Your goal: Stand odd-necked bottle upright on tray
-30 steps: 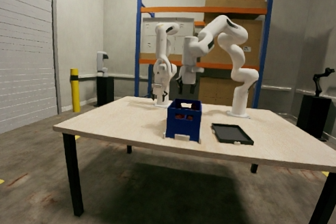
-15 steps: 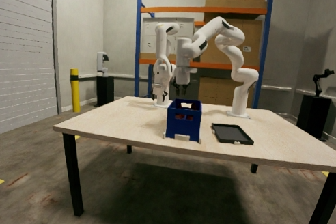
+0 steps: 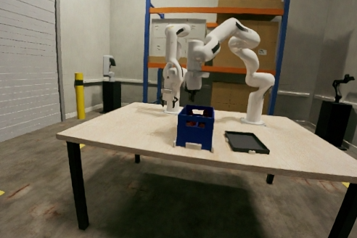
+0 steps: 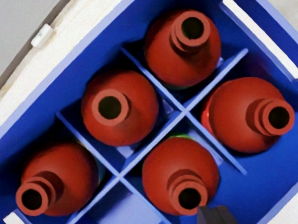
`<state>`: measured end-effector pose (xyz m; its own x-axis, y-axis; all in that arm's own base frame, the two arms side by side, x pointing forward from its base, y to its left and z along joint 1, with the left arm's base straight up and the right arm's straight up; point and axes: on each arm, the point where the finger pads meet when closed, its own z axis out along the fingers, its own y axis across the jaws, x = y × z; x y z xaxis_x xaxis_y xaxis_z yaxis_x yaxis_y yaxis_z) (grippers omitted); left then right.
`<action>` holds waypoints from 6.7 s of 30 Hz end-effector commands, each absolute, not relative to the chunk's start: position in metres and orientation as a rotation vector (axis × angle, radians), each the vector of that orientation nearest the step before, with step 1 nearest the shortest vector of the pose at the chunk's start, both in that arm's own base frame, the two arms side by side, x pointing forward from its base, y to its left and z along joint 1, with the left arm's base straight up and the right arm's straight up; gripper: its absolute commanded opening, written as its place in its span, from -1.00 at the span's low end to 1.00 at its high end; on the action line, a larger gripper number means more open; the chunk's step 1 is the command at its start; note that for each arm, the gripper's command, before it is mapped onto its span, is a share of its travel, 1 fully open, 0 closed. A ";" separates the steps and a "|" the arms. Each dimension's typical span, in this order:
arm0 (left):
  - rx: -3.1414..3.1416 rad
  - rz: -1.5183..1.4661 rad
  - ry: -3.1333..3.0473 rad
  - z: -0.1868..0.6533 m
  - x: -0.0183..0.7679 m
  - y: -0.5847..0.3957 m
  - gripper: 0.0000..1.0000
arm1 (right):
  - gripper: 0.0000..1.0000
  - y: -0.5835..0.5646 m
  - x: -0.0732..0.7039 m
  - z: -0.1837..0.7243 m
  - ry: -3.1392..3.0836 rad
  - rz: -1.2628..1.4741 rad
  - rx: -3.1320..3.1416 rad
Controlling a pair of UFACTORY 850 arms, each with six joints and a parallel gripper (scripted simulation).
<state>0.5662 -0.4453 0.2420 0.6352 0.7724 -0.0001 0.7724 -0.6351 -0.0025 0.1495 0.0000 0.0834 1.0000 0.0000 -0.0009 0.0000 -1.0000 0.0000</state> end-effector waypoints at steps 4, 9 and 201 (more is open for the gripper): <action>-2.841 0.000 -1.342 0.243 0.567 -0.446 -1.00 | 1.00 0.000 0.150 0.084 0.000 0.000 3.142; -2.841 0.000 -1.342 0.243 0.567 -0.446 -1.00 | 1.00 0.000 0.150 0.084 0.000 0.000 3.142; -2.841 0.000 -1.342 0.176 0.565 -0.444 0.31 | 1.00 0.000 0.150 0.084 0.000 0.000 3.142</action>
<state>0.5640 -0.4432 0.1787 0.6352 0.7724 -0.0001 0.7724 -0.6352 -0.0023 0.1495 0.0000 0.0834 1.0000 0.0000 -0.0009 0.0000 -1.0000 0.0000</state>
